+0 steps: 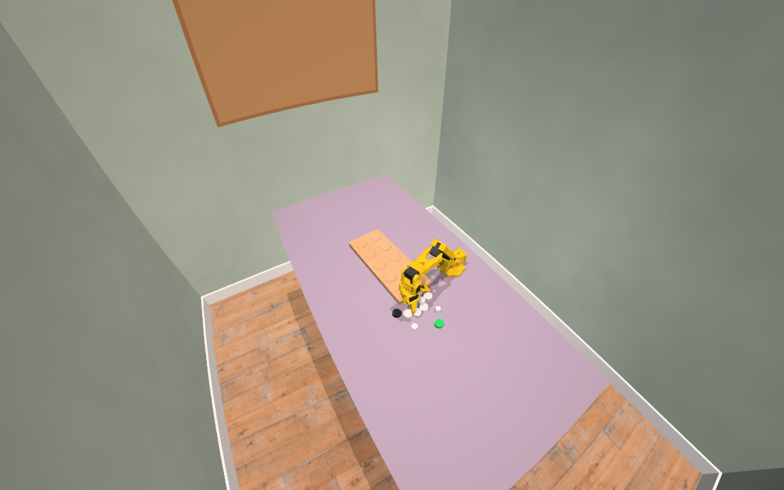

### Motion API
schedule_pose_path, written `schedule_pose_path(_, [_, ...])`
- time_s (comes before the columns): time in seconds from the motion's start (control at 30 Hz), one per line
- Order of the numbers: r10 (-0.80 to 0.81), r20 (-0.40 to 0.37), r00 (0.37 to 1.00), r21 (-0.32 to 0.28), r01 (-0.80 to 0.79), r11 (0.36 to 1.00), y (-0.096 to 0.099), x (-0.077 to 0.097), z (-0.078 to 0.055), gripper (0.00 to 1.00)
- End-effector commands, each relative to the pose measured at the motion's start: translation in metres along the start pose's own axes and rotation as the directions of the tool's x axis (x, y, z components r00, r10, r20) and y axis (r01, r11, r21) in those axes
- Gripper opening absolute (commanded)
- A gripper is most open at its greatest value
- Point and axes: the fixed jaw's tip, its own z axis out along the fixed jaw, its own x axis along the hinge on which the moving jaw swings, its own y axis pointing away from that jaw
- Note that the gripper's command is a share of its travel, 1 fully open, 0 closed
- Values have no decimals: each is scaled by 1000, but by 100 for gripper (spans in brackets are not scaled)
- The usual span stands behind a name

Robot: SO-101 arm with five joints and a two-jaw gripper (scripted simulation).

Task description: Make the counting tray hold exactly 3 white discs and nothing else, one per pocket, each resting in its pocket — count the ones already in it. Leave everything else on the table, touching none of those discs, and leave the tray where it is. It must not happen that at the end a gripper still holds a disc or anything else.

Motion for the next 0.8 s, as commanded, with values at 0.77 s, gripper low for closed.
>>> schedule_pose_path(0.77, [30,-97,995,33,-27,999,-1,14,-20,27])
